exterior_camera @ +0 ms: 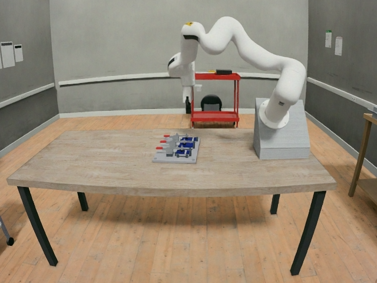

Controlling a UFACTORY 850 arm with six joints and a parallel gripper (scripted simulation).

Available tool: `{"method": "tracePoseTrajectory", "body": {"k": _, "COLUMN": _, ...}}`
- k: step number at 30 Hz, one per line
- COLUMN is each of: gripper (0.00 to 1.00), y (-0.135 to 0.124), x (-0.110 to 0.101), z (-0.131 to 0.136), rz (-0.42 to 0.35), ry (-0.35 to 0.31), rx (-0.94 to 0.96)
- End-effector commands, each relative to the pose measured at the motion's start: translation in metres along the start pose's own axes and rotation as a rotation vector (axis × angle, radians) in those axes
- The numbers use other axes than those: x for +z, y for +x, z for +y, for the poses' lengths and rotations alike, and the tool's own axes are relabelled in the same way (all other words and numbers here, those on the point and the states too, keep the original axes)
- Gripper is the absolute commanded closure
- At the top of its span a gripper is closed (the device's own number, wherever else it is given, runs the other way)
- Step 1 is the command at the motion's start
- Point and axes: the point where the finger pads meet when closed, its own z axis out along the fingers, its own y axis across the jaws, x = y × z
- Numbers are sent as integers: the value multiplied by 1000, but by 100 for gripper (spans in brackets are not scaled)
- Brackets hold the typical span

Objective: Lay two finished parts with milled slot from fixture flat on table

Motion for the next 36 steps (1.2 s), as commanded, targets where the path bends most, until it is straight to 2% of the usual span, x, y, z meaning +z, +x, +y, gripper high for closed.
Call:
{"method": "tracePoseTrajectory", "body": {"k": 1, "gripper": 100, "y": -1, "x": -1, "z": 0, "rz": -2, "ry": 1, "rx": -1}}
{"method": "tracePoseTrajectory", "body": {"k": 22, "gripper": 100, "y": -1, "x": -1, "z": 0, "rz": -1, "ry": 1, "rx": -1}}
{"method": "tracePoseTrajectory", "body": {"k": 23, "gripper": 0, "y": -1, "x": -1, "z": 0, "rz": -2, "ry": 1, "rx": 0}}
{"method": "tracePoseTrajectory", "body": {"k": 36, "gripper": 0, "y": -1, "x": -1, "z": 0, "rz": -2, "ry": 1, "rx": -1}}
